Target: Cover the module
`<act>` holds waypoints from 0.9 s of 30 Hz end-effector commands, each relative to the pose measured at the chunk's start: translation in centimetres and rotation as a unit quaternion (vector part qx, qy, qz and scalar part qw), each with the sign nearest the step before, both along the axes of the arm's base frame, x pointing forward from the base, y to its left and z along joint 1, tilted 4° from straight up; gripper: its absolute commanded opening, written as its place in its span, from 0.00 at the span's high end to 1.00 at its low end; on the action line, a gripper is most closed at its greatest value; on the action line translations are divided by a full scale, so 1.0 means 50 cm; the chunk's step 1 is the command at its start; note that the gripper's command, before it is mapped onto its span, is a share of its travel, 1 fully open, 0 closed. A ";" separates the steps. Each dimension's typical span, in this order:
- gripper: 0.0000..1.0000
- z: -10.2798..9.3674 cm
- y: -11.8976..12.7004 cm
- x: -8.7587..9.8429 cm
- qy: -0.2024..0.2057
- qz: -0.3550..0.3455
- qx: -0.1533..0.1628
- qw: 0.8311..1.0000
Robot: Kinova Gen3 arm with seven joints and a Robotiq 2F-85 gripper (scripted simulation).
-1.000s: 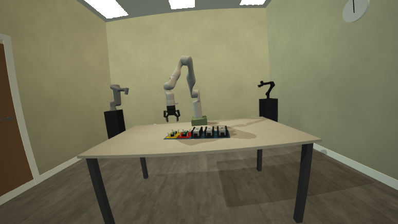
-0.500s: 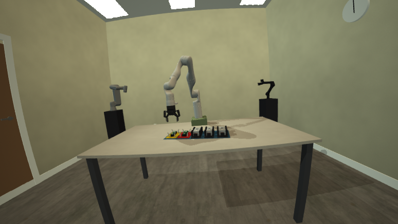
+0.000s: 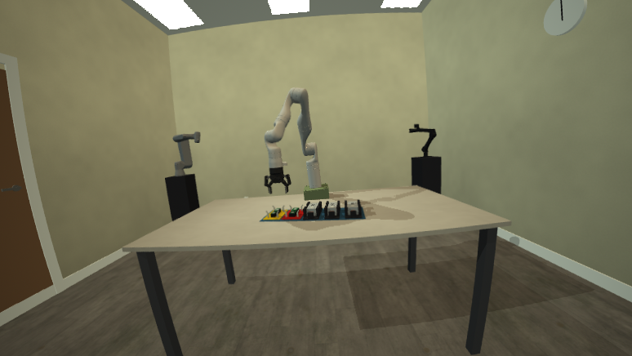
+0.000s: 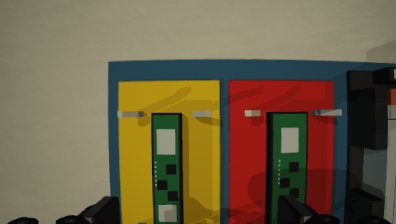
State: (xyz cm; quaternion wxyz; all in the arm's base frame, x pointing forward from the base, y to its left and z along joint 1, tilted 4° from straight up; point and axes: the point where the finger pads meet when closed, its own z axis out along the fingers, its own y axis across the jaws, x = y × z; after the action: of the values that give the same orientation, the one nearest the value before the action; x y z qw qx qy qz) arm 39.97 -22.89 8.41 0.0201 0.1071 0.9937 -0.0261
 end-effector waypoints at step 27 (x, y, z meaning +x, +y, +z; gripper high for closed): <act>0.00 -0.010 0.178 0.041 -0.001 0.000 -0.001 1.000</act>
State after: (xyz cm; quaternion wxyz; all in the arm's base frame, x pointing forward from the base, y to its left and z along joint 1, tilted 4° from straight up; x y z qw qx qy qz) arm 41.97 -13.98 7.86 0.0202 0.1076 0.9936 -0.0268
